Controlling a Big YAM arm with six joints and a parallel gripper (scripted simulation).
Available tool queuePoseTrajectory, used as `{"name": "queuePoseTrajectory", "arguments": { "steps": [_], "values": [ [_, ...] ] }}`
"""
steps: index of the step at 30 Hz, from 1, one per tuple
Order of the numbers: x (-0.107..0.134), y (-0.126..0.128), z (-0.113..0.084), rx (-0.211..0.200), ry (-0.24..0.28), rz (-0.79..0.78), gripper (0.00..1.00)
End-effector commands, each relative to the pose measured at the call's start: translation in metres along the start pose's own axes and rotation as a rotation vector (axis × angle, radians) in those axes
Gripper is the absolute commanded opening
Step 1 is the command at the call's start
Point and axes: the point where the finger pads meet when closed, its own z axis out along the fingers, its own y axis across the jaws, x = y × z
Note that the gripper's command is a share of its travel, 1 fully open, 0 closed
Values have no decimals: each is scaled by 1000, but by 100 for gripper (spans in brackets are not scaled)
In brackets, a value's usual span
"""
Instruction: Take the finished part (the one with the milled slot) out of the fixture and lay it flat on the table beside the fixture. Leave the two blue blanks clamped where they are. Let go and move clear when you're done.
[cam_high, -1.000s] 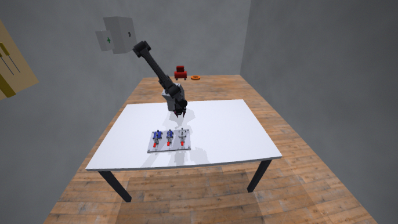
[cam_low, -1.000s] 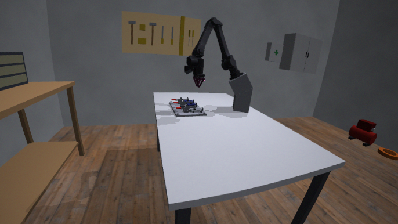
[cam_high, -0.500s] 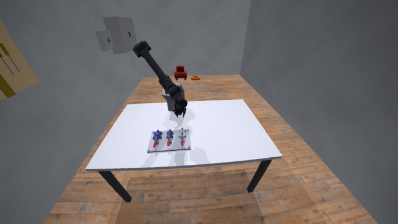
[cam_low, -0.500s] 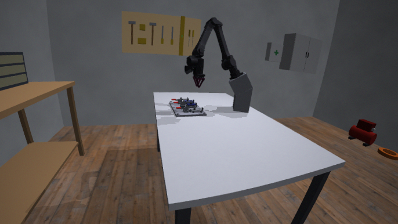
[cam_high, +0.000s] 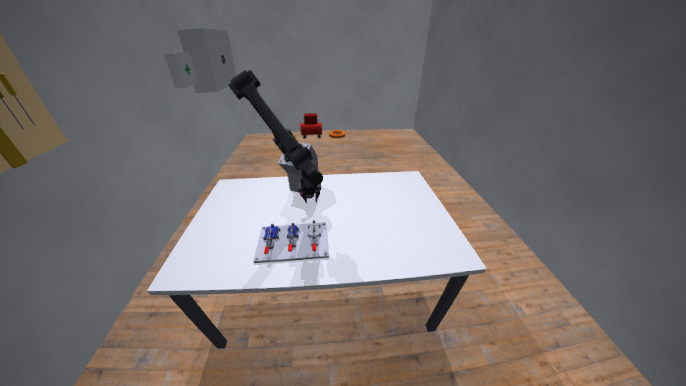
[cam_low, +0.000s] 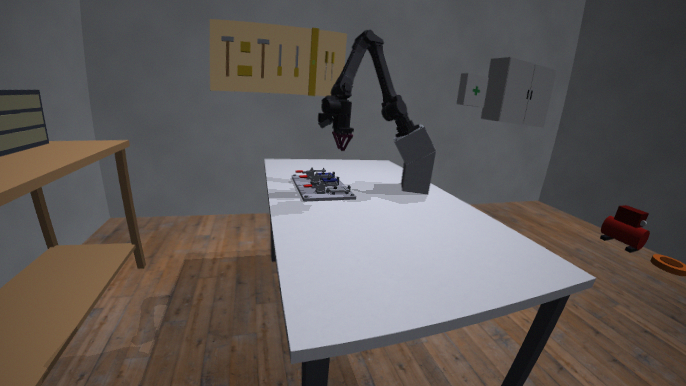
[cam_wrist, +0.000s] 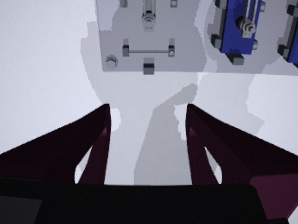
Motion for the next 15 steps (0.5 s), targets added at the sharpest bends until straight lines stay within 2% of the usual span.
{"name": "queuePoseTrajectory", "arguments": {
  "steps": [1,15],
  "values": [
    [-1,1,-3,-7,-17,-1,45],
    [1,2,-2,-7,-15,-4,45]
  ]
}}
